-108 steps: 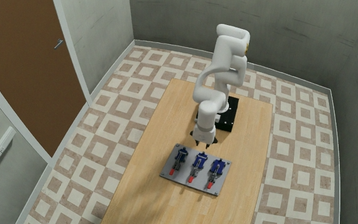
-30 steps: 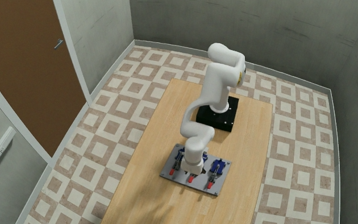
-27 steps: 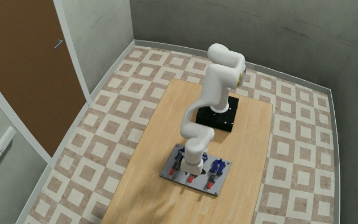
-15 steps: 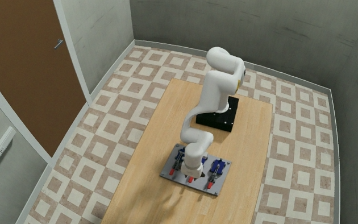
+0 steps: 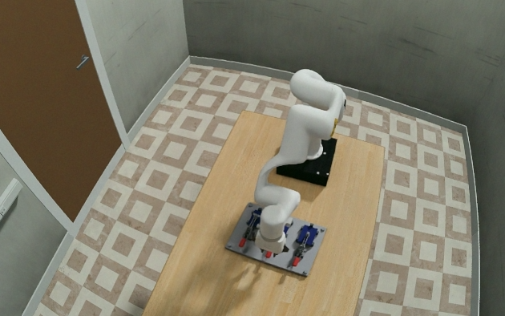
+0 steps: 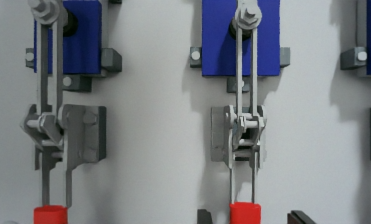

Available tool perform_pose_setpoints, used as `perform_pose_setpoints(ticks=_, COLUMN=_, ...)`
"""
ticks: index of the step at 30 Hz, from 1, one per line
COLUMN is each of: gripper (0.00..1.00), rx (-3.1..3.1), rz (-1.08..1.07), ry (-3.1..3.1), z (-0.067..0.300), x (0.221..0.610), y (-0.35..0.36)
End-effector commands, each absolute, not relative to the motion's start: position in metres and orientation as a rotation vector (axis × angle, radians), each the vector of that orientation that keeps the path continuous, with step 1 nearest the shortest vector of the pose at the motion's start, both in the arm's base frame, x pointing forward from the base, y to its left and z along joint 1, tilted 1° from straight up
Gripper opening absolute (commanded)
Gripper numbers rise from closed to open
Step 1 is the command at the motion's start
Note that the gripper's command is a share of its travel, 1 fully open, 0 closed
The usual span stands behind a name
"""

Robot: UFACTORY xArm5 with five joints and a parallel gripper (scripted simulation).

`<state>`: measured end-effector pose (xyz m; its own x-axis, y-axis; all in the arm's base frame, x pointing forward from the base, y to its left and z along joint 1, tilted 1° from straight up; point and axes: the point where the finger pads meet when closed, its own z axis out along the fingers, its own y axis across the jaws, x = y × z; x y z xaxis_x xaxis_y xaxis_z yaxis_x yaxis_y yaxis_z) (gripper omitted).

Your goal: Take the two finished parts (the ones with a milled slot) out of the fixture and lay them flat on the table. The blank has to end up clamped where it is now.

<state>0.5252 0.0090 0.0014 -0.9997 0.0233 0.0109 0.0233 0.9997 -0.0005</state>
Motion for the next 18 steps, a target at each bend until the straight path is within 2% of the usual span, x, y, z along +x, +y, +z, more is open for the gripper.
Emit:
perform_pose_setpoints(ticks=1, gripper=0.48, rx=-0.037, rz=0.0, ry=-3.135, z=0.003, x=0.5269, y=0.0091)
perform_pose_setpoints(ticks=18, gripper=0.48, rx=-0.037, rz=0.0, ry=-3.135, z=-0.0045, x=0.5273, y=0.0092)
